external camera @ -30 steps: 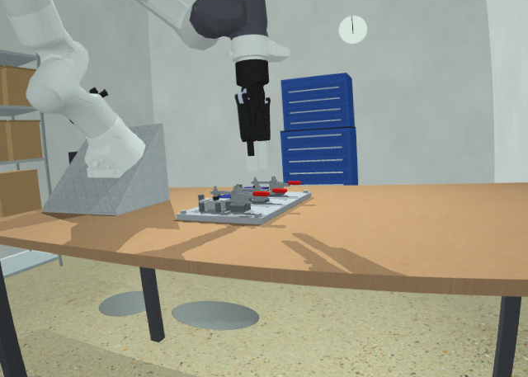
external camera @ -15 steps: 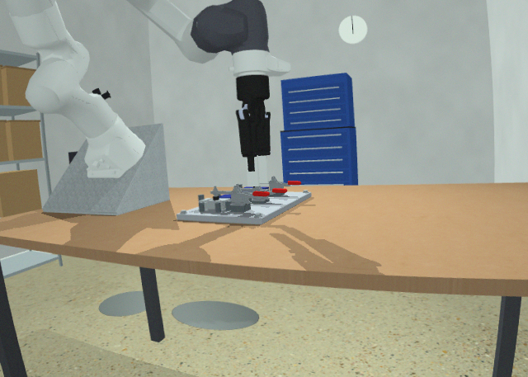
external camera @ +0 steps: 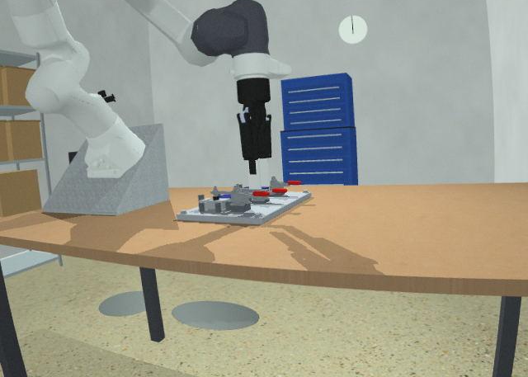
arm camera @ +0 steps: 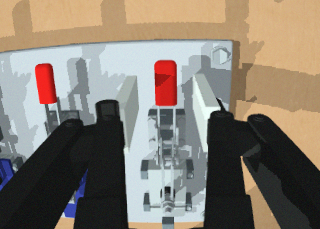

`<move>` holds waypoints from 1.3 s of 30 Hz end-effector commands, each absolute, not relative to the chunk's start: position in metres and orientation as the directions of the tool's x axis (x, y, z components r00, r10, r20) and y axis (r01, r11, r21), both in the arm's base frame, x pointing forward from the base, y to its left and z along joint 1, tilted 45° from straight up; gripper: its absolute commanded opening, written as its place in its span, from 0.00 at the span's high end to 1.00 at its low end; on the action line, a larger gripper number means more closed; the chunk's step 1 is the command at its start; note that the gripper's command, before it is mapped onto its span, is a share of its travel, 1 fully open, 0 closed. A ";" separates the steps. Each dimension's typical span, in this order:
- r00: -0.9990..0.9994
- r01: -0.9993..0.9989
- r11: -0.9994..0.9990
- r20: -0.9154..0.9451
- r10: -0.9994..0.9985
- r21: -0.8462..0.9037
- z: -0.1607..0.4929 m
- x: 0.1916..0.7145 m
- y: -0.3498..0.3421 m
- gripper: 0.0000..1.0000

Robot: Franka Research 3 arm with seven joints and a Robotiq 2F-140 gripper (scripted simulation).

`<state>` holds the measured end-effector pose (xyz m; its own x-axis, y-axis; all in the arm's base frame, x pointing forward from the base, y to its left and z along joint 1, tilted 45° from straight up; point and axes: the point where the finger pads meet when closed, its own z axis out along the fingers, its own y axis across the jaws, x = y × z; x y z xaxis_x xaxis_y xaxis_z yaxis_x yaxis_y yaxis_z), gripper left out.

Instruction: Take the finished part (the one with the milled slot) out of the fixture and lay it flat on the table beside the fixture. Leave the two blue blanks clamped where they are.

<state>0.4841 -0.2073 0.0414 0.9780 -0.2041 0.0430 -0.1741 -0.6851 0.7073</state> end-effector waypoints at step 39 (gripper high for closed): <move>0.977 -0.182 -0.684 0.049 -0.209 0.707 0.036 0.483 -0.214 0.72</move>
<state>0.4838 -0.2101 0.0385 0.9780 -0.2042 0.0439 -0.1748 -0.6851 0.7072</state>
